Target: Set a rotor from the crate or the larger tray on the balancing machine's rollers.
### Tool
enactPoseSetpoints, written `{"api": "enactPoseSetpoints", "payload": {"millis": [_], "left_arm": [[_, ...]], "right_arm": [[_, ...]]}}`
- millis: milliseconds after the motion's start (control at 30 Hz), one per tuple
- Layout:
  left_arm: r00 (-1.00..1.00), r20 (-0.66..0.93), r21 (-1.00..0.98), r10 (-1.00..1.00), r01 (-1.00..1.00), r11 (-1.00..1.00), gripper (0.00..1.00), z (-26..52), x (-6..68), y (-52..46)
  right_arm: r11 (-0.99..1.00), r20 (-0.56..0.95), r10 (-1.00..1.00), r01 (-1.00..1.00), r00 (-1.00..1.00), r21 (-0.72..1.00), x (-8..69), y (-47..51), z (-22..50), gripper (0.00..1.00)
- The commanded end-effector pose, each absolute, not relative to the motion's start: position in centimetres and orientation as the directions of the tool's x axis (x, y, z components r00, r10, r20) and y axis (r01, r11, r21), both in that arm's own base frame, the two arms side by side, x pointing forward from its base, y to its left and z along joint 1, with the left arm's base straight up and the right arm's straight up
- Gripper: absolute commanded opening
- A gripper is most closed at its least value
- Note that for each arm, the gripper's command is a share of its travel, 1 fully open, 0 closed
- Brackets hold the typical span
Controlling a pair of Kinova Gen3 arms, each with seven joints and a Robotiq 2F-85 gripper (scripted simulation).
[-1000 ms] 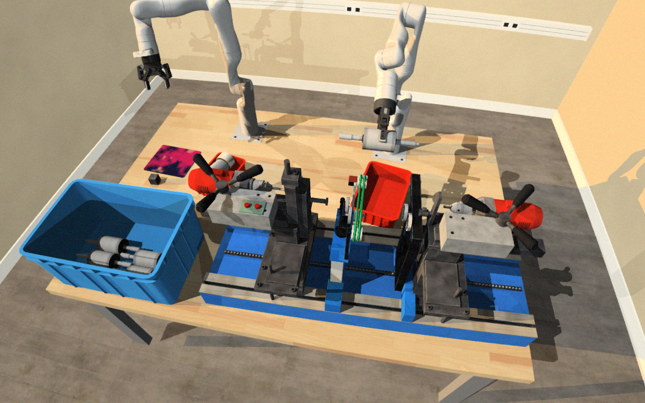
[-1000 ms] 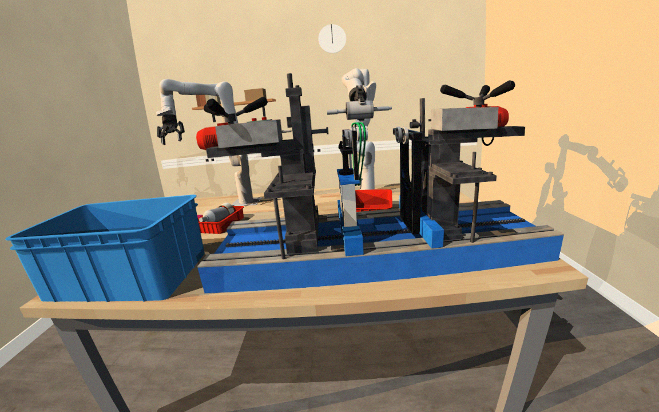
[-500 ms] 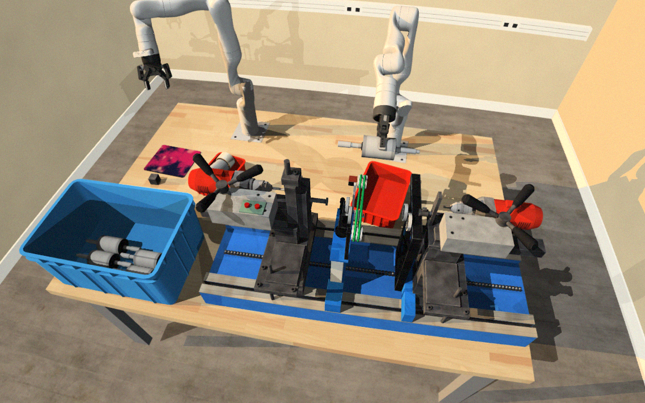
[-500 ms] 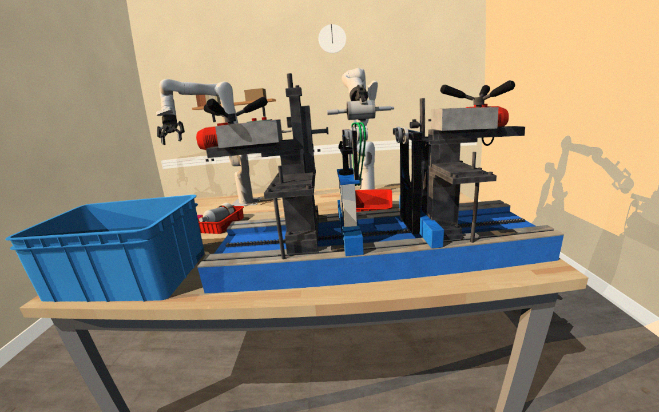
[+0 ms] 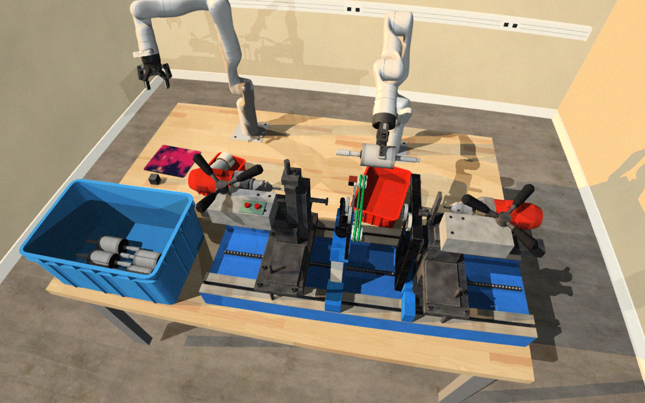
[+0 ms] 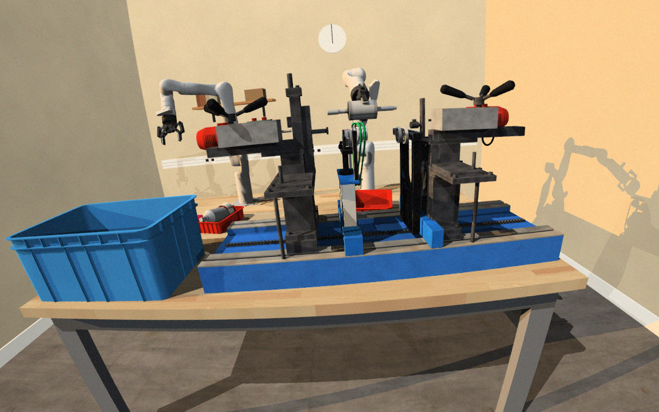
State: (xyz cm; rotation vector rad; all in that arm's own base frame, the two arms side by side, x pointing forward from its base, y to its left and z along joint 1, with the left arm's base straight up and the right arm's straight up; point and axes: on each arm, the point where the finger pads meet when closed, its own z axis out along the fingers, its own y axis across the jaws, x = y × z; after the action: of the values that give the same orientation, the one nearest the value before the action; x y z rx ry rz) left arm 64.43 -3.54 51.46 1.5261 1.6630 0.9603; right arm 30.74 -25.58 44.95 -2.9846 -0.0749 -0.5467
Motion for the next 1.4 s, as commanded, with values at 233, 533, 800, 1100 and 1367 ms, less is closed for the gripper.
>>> {"api": "enactPoseSetpoints", "payload": {"millis": [233,533,800,1100,1367], "left_arm": [[-0.082,-0.002,0.867,0.997,0.496,0.043,0.099,51.8,67.4,-3.3],[-0.082,-0.002,0.867,0.997,0.496,0.043,0.099,51.8,70.2,-3.0],[-0.083,-0.002,0.867,0.997,0.496,0.043,0.099,51.8,71.9,-2.9],[-0.083,-0.002,0.868,0.997,0.496,0.043,0.099,51.8,74.3,-2.7],[-0.083,-0.002,0.868,0.997,0.495,0.043,0.099,51.8,75.8,-2.5]], "right_arm": [[-0.993,0.357,0.030,0.068,0.934,-0.095,30.7,-25.6,45.0,1.000],[-0.993,0.357,0.030,0.068,0.934,-0.095,30.7,-25.6,45.0,1.000],[-0.993,0.357,0.030,0.068,0.934,-0.095,30.7,-25.6,45.0,1.000],[-0.993,0.357,0.030,0.068,0.934,-0.095,30.7,-25.6,45.0,1.000],[-0.993,0.357,0.030,0.068,0.934,-0.095,30.7,-25.6,45.0,1.000]]}}
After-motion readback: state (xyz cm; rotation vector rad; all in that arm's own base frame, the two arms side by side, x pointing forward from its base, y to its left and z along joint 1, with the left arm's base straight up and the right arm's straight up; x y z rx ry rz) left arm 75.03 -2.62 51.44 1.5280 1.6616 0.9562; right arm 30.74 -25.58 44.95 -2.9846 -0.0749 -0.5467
